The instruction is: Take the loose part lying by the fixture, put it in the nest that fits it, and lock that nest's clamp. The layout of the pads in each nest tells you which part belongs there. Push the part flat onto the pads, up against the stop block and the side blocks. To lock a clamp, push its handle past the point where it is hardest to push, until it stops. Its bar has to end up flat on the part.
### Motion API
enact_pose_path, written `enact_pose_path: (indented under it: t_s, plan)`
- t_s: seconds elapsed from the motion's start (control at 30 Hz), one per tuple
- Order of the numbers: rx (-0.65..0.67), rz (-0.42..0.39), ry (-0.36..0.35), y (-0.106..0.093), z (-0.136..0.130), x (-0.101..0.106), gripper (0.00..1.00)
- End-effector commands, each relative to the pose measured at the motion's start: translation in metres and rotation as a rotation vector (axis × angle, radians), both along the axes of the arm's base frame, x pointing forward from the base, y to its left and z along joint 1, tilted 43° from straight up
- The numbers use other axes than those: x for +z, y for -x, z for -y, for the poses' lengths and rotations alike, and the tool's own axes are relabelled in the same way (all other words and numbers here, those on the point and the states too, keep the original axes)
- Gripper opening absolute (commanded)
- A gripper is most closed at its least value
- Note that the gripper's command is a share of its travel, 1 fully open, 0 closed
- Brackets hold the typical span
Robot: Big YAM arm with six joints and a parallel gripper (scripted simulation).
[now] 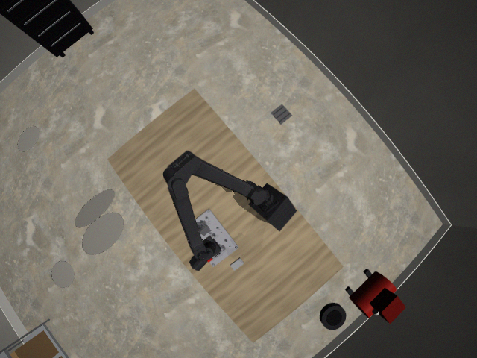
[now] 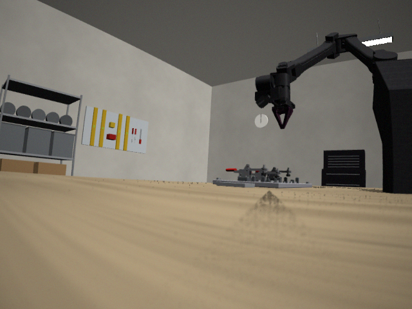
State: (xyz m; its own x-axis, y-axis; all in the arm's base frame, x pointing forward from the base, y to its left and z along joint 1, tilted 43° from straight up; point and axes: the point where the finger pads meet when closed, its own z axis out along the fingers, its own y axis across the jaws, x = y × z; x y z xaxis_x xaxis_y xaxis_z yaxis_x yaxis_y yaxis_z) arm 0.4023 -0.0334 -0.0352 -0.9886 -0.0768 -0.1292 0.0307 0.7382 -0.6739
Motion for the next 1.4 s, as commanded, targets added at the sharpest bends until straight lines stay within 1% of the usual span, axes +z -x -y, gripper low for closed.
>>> enact_pose_path:
  t_s: [0.0,0.23,0.27,1.37]
  plan:
    - [-0.025,0.018,-0.003,-0.0042,0.0067,0.0040,0.00]
    - [-0.025,0.018,-0.003,-0.0042,0.0067,0.0040,0.00]
    - [-0.025,0.018,-0.003,-0.0042,0.0067,0.0040,0.92]
    - [-0.025,0.018,-0.003,-0.0042,0.0067,0.0040,0.92]
